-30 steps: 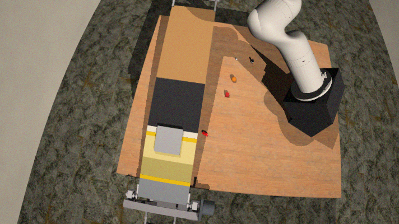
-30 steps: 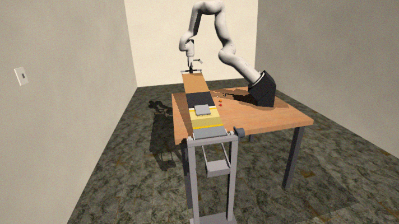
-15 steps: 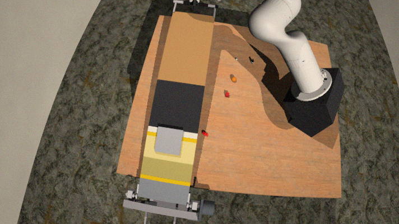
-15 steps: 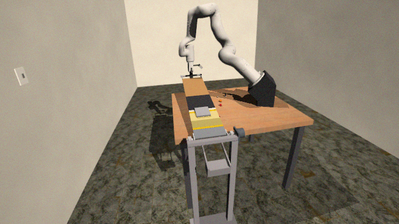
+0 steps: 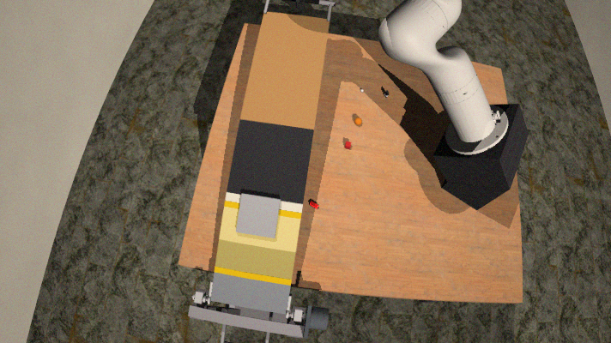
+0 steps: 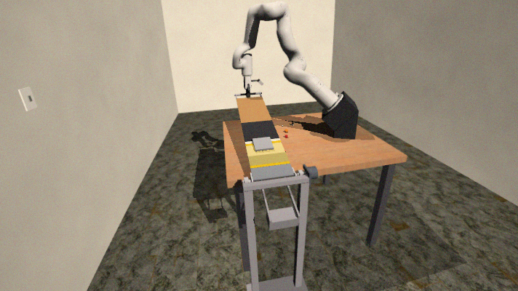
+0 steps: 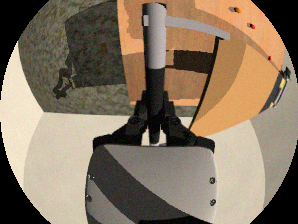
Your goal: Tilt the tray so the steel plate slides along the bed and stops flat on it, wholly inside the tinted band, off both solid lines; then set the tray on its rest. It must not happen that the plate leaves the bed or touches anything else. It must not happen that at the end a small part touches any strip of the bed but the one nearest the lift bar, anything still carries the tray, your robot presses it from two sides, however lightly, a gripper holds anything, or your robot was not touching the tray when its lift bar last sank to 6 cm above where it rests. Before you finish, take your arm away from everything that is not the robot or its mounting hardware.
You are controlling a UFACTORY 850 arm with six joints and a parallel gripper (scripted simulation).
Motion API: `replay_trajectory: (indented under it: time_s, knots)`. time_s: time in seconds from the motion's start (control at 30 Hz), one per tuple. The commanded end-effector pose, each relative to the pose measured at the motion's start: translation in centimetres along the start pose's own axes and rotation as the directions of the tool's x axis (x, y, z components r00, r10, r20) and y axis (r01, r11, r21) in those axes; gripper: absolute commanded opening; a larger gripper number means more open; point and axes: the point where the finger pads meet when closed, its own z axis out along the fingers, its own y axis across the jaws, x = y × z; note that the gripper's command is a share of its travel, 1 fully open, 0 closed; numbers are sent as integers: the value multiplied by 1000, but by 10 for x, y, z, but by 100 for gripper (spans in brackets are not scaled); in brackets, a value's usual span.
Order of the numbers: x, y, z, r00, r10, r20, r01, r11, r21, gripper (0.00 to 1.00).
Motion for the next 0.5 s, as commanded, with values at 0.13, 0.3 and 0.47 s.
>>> replay_trajectory:
  time_s: [0.13, 0.3, 0.47]
  knots:
    - [0, -7, 32, 1000, 1, -9, -1, 1000, 2, 0]
    - [0, -7, 32, 1000, 1, -9, -1, 1000, 2, 0]
    - [0, -8, 38, 1000, 1, -9, -1, 1000, 2, 0]
